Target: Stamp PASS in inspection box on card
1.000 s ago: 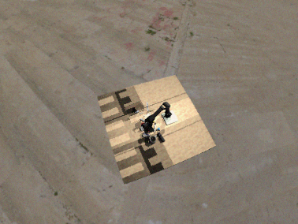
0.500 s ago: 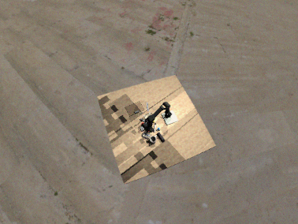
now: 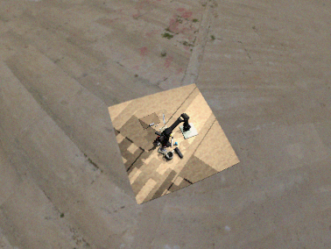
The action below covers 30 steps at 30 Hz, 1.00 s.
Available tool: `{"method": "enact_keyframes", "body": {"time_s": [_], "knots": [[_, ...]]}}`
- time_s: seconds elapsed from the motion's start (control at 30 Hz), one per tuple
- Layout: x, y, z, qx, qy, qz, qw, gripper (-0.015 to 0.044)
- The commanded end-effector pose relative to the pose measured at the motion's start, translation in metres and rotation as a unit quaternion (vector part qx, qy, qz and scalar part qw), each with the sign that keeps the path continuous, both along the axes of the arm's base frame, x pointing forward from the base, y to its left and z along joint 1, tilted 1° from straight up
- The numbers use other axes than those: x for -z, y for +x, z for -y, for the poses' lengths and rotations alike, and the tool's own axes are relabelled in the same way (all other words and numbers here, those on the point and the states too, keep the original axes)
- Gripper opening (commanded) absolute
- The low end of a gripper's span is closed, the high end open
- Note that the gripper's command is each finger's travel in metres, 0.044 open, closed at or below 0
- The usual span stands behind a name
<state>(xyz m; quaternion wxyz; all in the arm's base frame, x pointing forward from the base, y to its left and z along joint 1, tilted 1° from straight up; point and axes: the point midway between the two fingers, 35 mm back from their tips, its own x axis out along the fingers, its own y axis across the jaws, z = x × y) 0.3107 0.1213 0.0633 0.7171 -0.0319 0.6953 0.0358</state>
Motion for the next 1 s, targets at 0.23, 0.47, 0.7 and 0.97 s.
{"method": "enact_keyframes", "body": {"time_s": [0.23, 0.47, 0.7, 0.97], "knots": [[0.000, 0.000, -0.001, 0.000, 0.002, 0.000, 1.000, 0.0000], [-0.003, 0.000, -0.001, 0.000, 0.002, 0.000, 1.000, 0.0000], [-0.007, 0.000, -0.001, 0.000, 0.002, 0.000, 1.000, 0.0000], [-0.010, 0.000, -0.001, 0.000, 0.002, 0.000, 1.000, 0.0000]]}}
